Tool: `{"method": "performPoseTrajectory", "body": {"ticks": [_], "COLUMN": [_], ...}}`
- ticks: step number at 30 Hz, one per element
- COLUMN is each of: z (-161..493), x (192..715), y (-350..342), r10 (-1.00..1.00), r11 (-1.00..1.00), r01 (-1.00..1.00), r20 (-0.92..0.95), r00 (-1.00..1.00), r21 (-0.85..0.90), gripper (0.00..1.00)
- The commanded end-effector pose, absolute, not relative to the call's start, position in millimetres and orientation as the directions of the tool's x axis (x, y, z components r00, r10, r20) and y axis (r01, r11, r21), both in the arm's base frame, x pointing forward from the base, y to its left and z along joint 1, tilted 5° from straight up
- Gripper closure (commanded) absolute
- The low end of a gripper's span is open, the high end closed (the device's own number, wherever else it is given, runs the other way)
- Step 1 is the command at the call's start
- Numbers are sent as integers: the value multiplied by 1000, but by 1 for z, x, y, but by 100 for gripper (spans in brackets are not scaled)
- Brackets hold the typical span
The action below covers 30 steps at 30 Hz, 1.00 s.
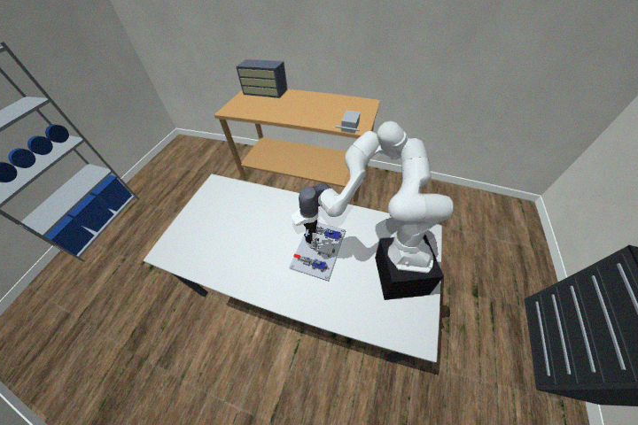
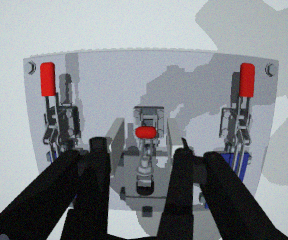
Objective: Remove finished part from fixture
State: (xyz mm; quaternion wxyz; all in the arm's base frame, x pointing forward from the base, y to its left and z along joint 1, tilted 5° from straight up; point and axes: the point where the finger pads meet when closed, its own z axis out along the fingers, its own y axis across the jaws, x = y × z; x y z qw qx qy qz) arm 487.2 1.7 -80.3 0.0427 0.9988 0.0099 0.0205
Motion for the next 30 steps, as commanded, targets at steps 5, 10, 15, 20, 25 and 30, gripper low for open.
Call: {"method": "performPoseTrajectory", "body": {"ticks": [5,10,15,20,25,30], "z": [-79,-70,-62,-47,-35,-32], "x": [486,485,485,484,484,484], "y": [1,1,2,4,5,5], "r10": [14,15,14,15,15,15], "r11": [-996,-996,-996,-996,-996,-996], "r01": [11,11,11,11,11,11], "r20": [37,37,37,37,37,37], "r00": [999,999,999,999,999,999], "r21": [87,87,87,87,87,87], "gripper": [72,72,72,72,72,72]}}
